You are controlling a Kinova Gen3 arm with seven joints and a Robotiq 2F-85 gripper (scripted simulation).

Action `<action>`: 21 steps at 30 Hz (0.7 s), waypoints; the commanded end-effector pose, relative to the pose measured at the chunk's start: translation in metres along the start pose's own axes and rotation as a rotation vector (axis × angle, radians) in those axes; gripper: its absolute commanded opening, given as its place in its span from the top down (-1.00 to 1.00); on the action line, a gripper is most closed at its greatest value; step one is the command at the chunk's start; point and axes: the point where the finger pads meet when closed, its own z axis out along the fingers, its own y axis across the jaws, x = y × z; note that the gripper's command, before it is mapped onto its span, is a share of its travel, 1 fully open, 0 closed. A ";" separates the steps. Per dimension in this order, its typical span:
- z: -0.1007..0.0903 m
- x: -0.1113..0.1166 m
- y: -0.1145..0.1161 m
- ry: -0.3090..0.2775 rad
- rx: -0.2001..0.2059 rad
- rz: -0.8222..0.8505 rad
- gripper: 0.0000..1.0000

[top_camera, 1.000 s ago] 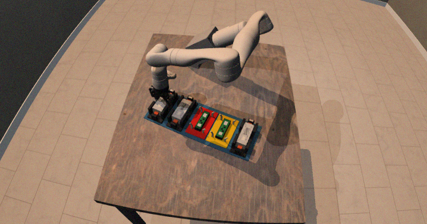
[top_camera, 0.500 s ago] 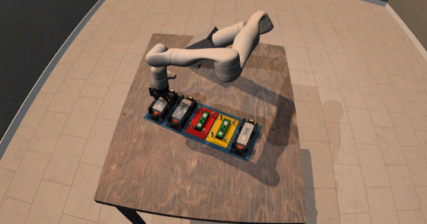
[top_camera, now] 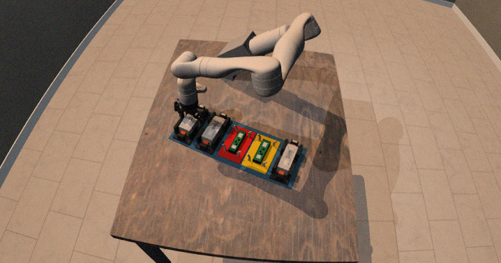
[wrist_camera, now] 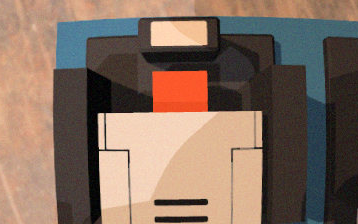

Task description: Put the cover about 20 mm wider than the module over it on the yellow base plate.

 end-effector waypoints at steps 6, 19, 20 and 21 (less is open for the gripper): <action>-0.001 -0.001 0.000 -0.002 0.001 0.000 -1.00; -0.025 -0.001 0.000 -0.002 0.001 0.000 -1.00; -0.031 -0.001 0.000 -0.002 0.001 0.000 -1.00; -0.037 0.000 0.000 -0.002 0.001 0.000 -1.00</action>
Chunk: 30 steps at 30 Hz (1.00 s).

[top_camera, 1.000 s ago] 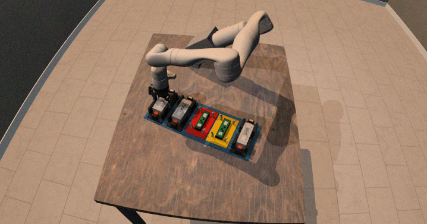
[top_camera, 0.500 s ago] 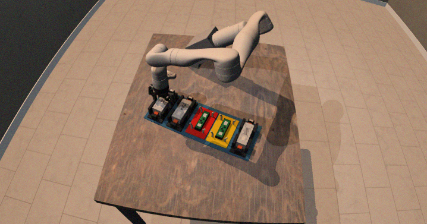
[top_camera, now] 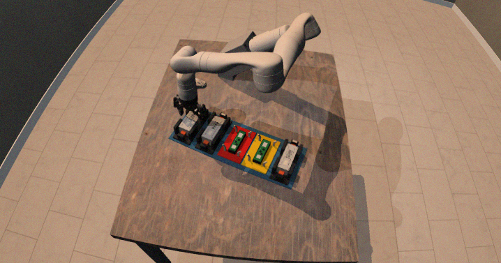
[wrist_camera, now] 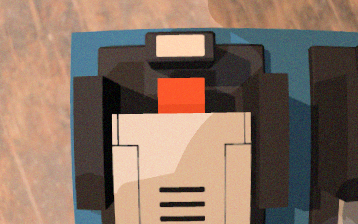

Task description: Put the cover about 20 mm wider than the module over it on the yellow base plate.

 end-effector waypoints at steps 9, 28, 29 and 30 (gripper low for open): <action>-0.036 0.000 0.000 -0.001 0.001 0.000 -1.00; -0.091 0.000 0.000 -0.001 0.001 0.000 -1.00; -0.090 0.000 0.000 -0.001 0.001 0.000 -1.00; -0.089 0.000 0.000 -0.001 0.001 0.000 -1.00</action>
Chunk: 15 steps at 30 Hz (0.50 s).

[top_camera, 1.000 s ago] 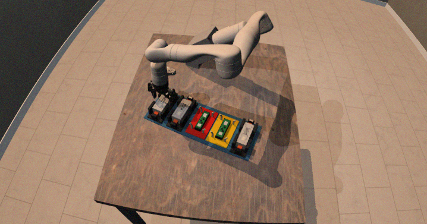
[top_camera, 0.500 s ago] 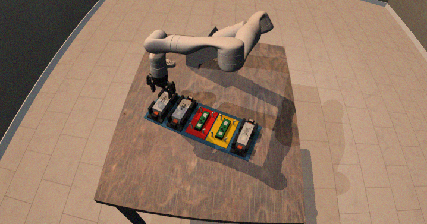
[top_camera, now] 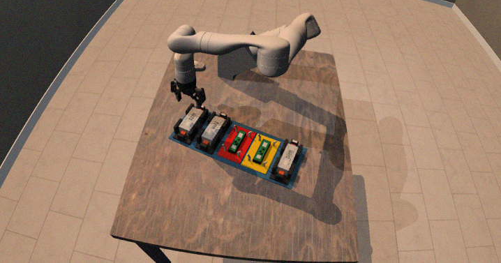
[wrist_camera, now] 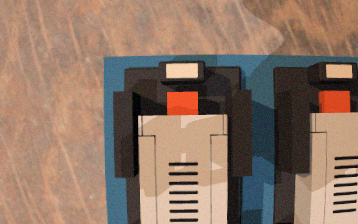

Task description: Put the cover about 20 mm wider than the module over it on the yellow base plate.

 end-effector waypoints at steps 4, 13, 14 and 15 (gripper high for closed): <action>0.004 0.000 0.000 -0.001 0.001 0.000 -1.00; 0.008 0.000 0.000 -0.001 0.001 0.000 -1.00; 0.008 0.000 0.000 -0.001 0.001 0.000 -1.00; 0.008 0.000 0.000 -0.001 0.001 0.000 -1.00</action>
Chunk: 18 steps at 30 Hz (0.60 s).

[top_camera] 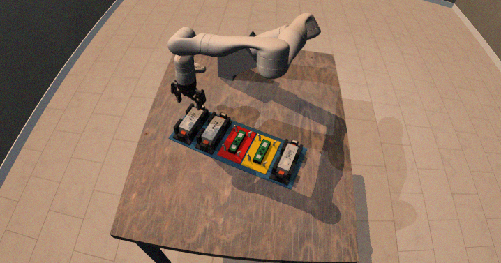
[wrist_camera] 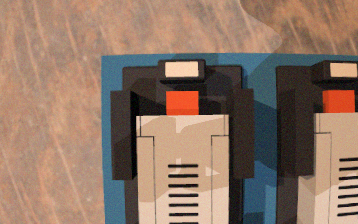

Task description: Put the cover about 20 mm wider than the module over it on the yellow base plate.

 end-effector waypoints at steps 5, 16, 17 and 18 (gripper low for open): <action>0.001 0.000 0.000 -0.002 0.001 0.000 -1.00; 0.004 0.000 0.000 -0.002 0.001 0.000 -1.00; 0.004 0.000 0.000 -0.002 0.001 0.000 -1.00; 0.005 0.000 0.000 -0.002 0.001 0.000 -1.00</action>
